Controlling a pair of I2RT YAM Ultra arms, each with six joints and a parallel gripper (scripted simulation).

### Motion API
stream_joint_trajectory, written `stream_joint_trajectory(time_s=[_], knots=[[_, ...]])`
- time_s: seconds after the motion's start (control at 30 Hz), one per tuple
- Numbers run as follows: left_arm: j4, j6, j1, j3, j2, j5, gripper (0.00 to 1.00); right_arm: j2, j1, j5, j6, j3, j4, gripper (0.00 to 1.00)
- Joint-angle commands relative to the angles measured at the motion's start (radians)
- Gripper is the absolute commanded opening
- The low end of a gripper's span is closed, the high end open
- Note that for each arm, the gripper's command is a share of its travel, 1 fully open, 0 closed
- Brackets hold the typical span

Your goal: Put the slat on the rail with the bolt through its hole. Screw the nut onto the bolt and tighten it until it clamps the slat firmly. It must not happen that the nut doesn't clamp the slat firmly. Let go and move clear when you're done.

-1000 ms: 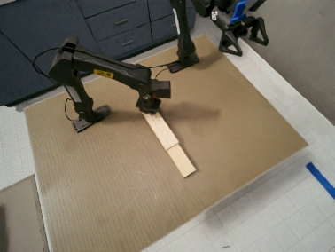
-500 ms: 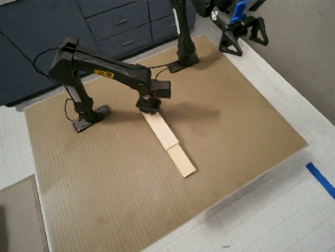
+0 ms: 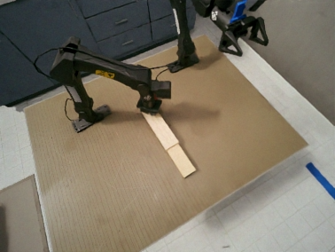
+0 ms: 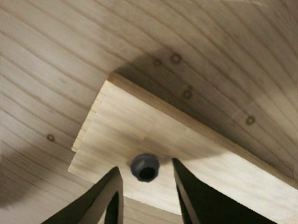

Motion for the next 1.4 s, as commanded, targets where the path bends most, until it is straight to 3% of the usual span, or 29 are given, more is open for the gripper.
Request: stream_joint_trajectory(time_s=[0.0,0.8,1.37], knots=[[0.005,0.0,0.0,0.005,-0.002,0.0,1.0,0.009,-0.006,-0.017,-0.005,-0.01,0.016,0.34],[0.005,0.0,0.0,0.005,-0.002,0.0,1.0,0.014,-0.006,-0.017,-0.005,-0.024,0.036,0.34],[0.005,0.0,0.0,0.005,-0.002,0.0,1.0,-0.006,0.0,0.0,0.0,0.002,0.024,0.13]])
